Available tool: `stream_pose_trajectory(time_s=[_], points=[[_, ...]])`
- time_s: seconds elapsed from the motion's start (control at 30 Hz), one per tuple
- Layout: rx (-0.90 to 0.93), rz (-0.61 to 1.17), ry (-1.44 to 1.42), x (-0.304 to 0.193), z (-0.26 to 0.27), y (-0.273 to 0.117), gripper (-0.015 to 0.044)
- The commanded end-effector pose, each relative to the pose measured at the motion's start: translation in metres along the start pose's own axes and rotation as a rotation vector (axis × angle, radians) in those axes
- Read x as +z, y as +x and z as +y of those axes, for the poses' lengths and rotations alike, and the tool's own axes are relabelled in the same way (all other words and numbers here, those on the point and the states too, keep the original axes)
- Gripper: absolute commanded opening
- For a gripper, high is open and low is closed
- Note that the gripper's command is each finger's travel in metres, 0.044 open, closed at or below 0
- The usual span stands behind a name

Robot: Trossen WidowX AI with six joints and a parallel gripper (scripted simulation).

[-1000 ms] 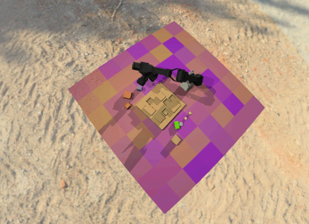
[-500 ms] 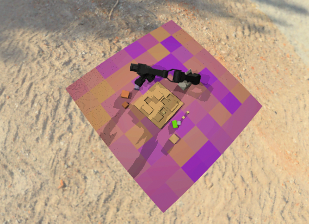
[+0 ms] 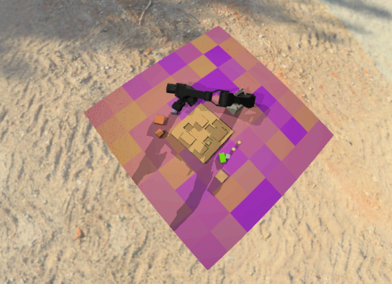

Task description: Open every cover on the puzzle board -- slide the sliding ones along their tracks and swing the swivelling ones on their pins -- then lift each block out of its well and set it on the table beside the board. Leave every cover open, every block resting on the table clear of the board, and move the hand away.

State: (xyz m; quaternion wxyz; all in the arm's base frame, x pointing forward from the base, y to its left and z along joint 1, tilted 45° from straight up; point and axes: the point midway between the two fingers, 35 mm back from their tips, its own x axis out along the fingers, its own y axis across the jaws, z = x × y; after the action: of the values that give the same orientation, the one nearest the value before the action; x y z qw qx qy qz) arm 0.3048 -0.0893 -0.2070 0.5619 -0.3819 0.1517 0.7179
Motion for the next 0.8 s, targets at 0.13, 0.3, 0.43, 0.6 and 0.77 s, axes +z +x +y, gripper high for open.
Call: stream_pose_trajectory(time_s=[0.13, 0.3, 0.43, 0.6, 0.77], points=[[-0.006, -0.004, 0.003, 0.002, 0.001, 0.013, 0.0080], [-0.006, -0.005, 0.003, 0.003, 0.001, 0.021, 0.0080], [0.000, -0.003, 0.000, 0.002, 0.001, 0.019, 0.0133], [0.000, -0.003, 0.000, 0.002, 0.001, 0.019, 0.0264], [0.000, -0.003, 0.000, 0.002, 0.001, 0.019, 0.0395]])
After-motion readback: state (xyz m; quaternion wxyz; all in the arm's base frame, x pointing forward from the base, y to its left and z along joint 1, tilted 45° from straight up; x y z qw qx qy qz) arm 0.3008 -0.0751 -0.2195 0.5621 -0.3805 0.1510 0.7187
